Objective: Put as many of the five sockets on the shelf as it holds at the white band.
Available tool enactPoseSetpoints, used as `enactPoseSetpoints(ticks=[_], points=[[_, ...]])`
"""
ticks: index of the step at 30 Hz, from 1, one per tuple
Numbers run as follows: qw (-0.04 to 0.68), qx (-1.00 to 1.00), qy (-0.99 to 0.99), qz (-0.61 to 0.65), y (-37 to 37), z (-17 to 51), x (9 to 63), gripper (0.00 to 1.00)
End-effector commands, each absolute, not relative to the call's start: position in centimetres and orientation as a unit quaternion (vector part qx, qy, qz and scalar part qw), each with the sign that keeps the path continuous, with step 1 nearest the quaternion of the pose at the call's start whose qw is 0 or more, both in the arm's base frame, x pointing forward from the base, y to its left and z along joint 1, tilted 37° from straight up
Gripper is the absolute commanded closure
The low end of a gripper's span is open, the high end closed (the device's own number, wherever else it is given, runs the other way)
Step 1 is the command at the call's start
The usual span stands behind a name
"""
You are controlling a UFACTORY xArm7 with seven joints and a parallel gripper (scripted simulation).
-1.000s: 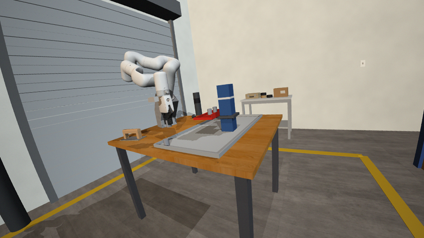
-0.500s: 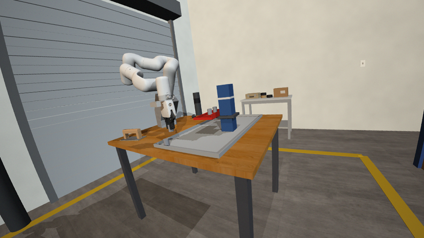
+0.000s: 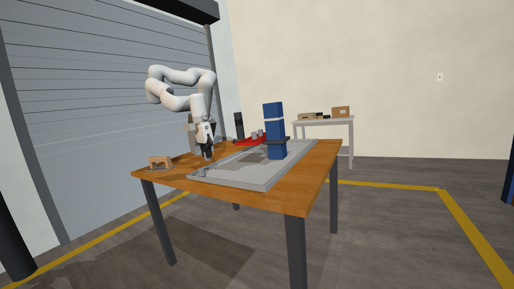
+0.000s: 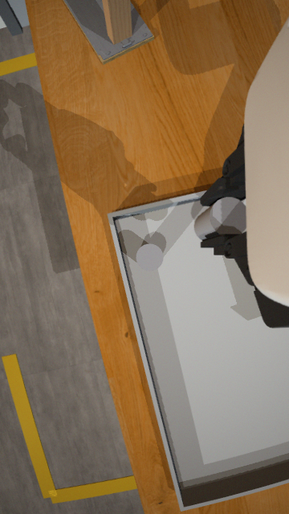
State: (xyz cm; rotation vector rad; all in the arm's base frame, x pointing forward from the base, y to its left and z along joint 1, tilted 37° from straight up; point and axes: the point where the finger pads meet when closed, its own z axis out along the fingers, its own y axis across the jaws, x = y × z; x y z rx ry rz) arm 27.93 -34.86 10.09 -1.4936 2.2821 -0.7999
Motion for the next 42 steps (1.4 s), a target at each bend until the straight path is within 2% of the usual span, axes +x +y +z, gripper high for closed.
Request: enactPoseSetpoints(ticks=[1,42], points=[[0.149,-0.520,0.794,-0.279,-34.9,10.2,27.9,1.00],[0.149,-0.520,0.794,-0.279,-36.1,7.1,30.1,1.00]])
